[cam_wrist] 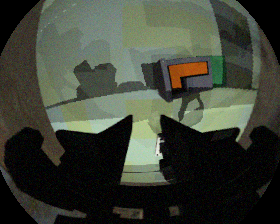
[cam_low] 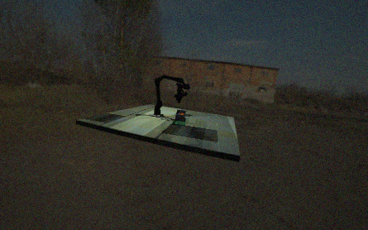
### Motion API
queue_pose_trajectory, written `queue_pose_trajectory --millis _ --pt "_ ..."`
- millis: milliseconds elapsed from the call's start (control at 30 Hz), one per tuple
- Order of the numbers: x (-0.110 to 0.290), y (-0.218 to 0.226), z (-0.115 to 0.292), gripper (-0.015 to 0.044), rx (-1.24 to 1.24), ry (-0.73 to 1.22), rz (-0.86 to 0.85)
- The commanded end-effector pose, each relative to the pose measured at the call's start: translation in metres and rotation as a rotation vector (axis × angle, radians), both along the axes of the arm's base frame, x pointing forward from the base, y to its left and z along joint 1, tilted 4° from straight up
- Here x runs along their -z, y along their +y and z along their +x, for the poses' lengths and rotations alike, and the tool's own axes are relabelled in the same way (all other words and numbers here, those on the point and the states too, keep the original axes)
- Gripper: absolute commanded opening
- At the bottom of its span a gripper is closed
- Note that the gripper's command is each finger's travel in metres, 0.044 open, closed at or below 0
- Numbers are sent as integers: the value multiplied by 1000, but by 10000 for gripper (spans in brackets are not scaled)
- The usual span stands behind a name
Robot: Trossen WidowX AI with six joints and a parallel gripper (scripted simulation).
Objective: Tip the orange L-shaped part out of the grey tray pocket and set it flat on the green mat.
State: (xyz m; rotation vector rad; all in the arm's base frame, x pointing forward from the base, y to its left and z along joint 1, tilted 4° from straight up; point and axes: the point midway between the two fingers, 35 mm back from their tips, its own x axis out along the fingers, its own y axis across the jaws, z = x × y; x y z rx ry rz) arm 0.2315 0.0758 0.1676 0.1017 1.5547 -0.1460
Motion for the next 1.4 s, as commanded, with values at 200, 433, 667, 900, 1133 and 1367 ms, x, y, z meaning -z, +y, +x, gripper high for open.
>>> queue_pose_trajectory --millis 200,433,667,900,1133,1367 --pt "10 -56 45 180 -246 48 -1" --pt "22 -56 47 180 -246 48 -1" --pt "82 -58 44 180 -246 48 -1" --pt "85 -59 43 180 -246 48 -1" --pt "96 -59 43 180 -246 48 -1" --pt "108 -59 43 180 -246 48 -1"
